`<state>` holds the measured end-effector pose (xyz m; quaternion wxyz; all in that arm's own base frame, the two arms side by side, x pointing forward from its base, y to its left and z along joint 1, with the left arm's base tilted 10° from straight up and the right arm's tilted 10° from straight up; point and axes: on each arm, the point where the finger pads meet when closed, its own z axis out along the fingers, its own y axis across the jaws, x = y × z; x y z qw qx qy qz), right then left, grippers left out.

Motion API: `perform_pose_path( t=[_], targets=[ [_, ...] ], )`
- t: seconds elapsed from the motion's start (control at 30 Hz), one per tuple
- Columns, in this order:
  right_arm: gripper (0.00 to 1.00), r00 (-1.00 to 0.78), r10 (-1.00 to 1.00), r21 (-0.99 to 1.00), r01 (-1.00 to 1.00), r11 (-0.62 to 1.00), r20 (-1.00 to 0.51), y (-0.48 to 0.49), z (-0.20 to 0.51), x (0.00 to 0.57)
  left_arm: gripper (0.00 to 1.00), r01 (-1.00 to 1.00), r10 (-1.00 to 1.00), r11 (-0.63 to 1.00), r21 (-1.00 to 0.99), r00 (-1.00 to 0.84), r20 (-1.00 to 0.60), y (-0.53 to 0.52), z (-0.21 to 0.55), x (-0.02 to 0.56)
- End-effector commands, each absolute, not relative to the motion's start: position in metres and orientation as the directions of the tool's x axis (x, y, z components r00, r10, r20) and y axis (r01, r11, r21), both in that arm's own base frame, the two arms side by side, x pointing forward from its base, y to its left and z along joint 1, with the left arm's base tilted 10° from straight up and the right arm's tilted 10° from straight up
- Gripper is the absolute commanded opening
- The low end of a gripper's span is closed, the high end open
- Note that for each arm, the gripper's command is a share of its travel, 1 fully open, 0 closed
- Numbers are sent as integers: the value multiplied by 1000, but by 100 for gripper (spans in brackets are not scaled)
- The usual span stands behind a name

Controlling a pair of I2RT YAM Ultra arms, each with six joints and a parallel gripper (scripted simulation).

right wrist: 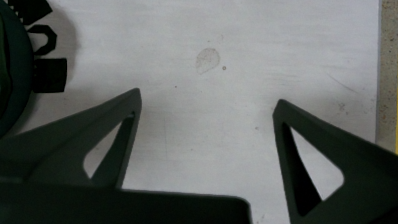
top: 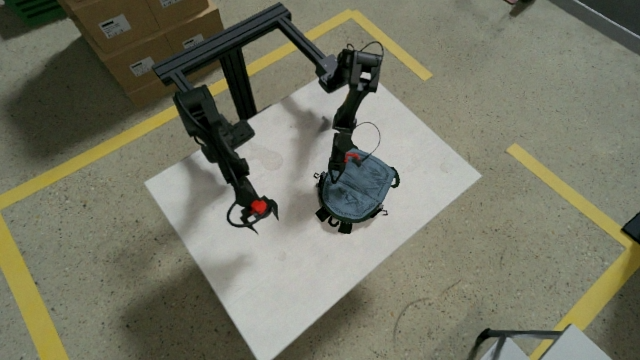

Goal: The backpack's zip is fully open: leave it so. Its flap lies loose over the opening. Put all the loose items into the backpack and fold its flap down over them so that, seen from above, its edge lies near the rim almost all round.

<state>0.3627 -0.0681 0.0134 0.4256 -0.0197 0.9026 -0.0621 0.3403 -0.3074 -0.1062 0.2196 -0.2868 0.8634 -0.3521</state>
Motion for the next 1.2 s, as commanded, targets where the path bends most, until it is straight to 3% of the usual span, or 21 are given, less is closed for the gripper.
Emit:
perform_pose_path(
  t=[0.0, 0.6, 1.17],
  targets=[
    [90, -617, -95, -129, 10, 992, -781, -63, 20, 365, 90, -315, -642, 601, -734, -738, -208, -298, -93, 342],
    [90, -617, -95, -129, 10, 992, -781, -63, 20, 365, 90, -197, -456, 850, -488, -740, -495, -170, -56, 347],
    [90, -617, -95, -129, 10, 992, -781, -63, 20, 365, 90, -83, -202, 976, -203, -703, -682, -56, -18, 354]
  ],
)
